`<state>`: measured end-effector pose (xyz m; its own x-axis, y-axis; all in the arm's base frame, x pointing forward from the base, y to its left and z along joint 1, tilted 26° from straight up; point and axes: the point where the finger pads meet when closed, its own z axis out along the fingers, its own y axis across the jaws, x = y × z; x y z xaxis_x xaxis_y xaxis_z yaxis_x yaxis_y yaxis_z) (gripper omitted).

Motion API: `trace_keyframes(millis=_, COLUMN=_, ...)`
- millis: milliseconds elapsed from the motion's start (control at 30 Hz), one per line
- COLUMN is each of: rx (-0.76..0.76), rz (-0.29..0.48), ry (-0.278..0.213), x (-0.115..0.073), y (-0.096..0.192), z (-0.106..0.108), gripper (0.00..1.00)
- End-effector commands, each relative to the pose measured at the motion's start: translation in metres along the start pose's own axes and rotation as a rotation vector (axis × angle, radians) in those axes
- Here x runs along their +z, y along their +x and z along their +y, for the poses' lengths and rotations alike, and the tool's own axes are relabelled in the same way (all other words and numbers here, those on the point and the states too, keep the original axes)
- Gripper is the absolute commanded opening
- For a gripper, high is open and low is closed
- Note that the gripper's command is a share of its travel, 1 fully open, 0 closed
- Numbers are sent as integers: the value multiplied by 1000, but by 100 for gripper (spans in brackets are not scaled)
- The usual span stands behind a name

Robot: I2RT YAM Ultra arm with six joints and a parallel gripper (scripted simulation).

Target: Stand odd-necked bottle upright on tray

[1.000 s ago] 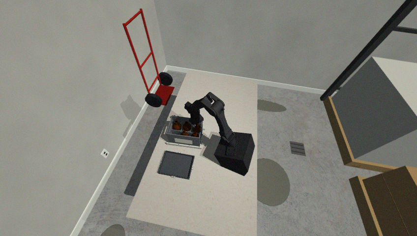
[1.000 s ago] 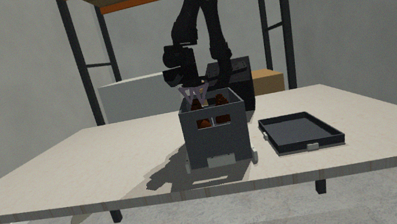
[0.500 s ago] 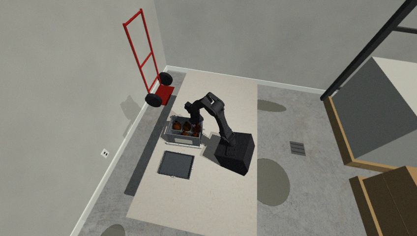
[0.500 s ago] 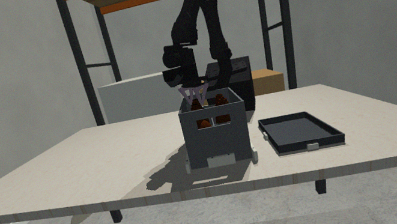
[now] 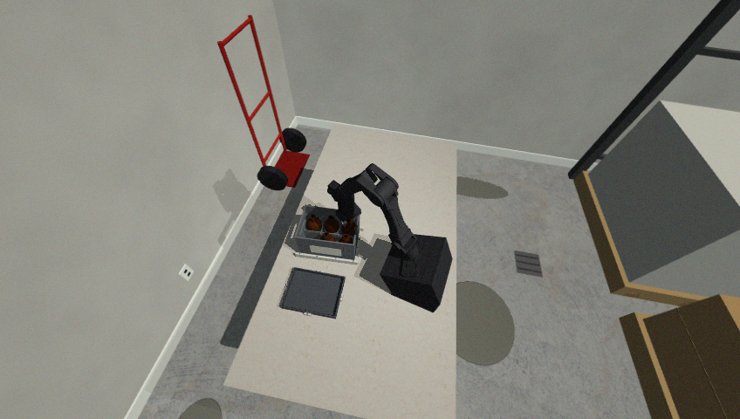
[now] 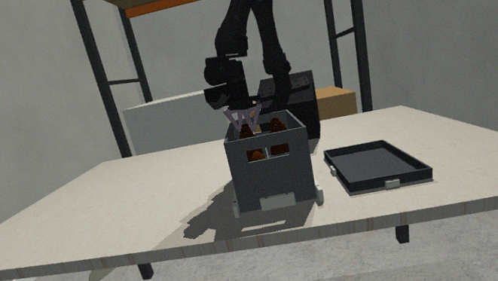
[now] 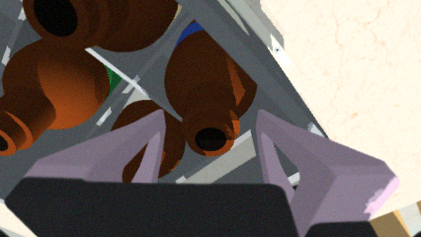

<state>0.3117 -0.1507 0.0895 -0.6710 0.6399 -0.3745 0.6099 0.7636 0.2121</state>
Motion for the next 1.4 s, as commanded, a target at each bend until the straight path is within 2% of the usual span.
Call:
trace_keyframes(millis=0, rx=1, rz=-20, ry=1, x=0, y=-3, z=1, gripper=61)
trace_keyframes(millis=467, rx=1, rz=-20, ry=1, x=0, y=-3, z=1, gripper=61)
trace_keyframes(millis=500, rx=1, rz=-20, ry=1, x=0, y=-3, z=1, gripper=0)
trace_keyframes(millis=1367, rx=0, rz=-19, ry=0, x=0, y=-3, z=1, gripper=0)
